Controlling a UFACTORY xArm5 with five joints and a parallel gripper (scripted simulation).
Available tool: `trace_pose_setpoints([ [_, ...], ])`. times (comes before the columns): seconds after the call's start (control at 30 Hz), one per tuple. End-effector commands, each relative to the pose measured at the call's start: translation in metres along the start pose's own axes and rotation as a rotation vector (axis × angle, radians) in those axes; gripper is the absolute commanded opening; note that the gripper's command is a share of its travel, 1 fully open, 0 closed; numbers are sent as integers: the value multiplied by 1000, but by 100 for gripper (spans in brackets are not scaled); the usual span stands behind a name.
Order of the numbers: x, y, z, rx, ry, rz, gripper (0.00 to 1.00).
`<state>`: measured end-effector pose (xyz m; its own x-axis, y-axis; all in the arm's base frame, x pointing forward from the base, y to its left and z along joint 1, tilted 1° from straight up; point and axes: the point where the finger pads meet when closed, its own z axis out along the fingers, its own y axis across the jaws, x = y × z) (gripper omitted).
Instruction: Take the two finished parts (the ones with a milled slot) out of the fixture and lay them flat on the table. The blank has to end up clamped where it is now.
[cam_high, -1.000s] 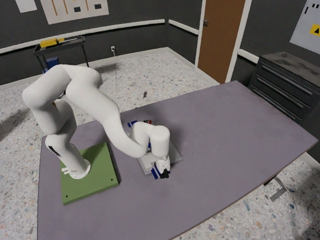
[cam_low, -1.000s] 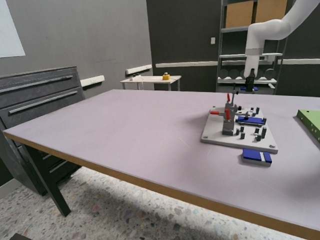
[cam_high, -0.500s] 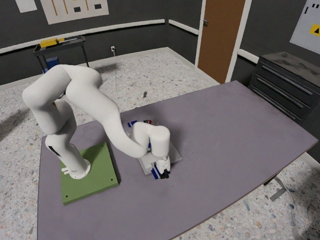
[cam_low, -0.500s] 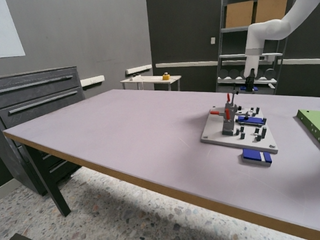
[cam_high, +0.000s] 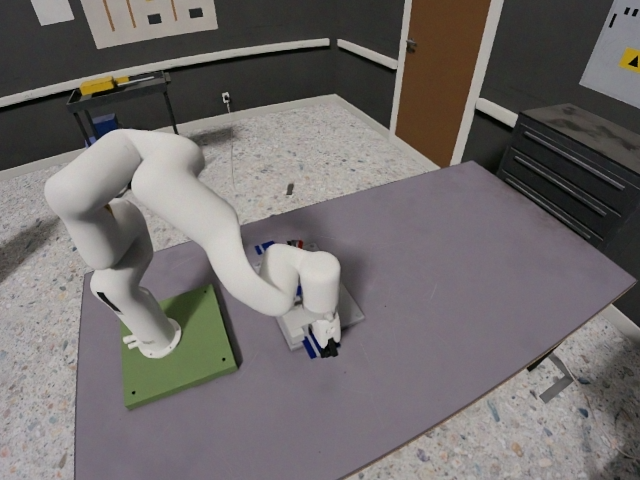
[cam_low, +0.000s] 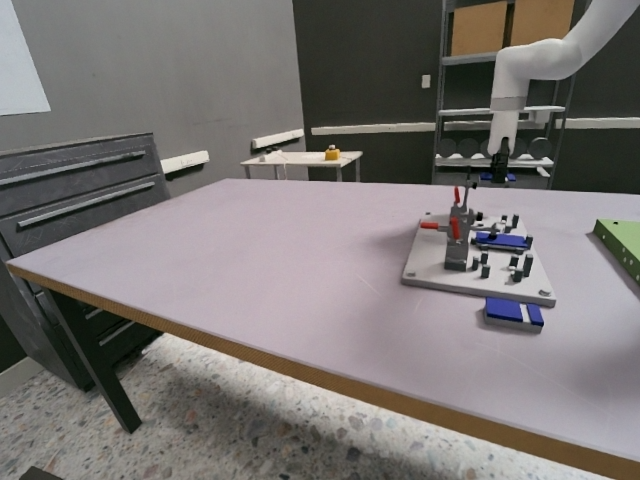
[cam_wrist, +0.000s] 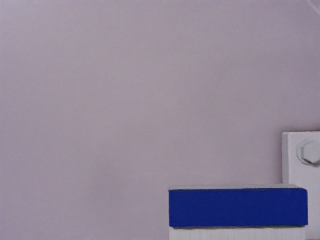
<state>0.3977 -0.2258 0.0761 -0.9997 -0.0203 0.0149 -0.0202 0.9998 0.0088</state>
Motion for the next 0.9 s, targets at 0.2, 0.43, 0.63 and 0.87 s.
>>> trace_pose_setpoints([
  [0.2, -1, -1, 0, 2, -4, 0, 0],
  [0.43, -1, -1, 7, 2, -4, 0, 0],
  [0.63, -1, -1, 13, 2, -4, 0, 0],
  [0.87, -1, -1, 29, 2, -4, 0, 0],
])
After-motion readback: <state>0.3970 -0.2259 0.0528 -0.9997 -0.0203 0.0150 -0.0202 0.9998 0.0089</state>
